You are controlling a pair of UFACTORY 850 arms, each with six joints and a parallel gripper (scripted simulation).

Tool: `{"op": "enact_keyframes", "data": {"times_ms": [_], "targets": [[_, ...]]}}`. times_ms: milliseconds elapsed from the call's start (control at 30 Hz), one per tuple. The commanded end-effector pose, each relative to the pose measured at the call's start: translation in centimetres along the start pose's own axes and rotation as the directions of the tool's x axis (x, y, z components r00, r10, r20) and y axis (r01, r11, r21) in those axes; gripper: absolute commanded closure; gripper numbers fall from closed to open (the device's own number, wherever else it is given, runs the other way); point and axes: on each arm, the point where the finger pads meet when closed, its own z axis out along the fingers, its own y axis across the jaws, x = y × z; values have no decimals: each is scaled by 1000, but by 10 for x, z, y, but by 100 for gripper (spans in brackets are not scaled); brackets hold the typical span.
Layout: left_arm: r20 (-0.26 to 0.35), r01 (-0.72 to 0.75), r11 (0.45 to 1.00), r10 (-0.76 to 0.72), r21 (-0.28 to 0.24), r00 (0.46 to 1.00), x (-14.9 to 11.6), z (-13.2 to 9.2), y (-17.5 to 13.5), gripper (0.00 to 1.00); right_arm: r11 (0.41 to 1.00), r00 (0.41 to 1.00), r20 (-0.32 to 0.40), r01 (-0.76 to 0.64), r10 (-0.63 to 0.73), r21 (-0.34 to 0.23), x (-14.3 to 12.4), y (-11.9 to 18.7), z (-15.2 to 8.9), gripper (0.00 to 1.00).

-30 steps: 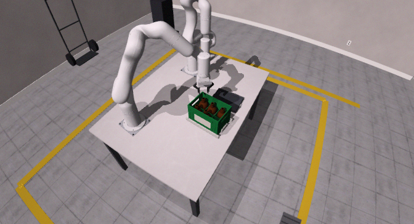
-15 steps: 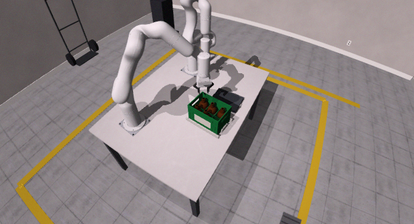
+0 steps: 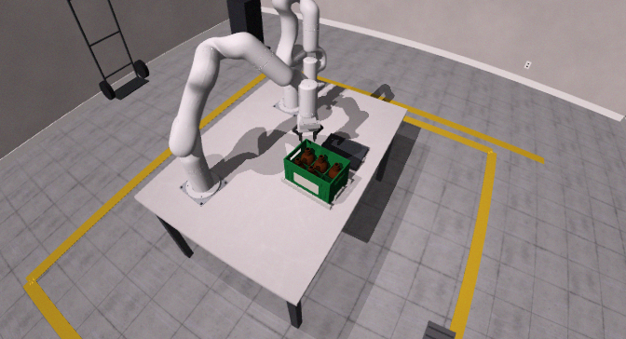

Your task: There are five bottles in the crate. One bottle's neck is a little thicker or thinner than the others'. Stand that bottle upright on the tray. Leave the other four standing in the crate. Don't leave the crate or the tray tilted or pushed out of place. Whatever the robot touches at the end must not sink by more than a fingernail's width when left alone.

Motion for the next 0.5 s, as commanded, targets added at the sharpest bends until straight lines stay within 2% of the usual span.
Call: {"op": "enact_keyframes", "data": {"times_ms": [0,467], "targets": [[-1,0,1000,0,0,1000,1,0,0,0,1000,1000,0,0,0,2,0,-1,1,34],[-1,0,1000,0,0,1000,1,0,0,0,1000,1000,0,0,0,2,0,-1,13,34]]}}
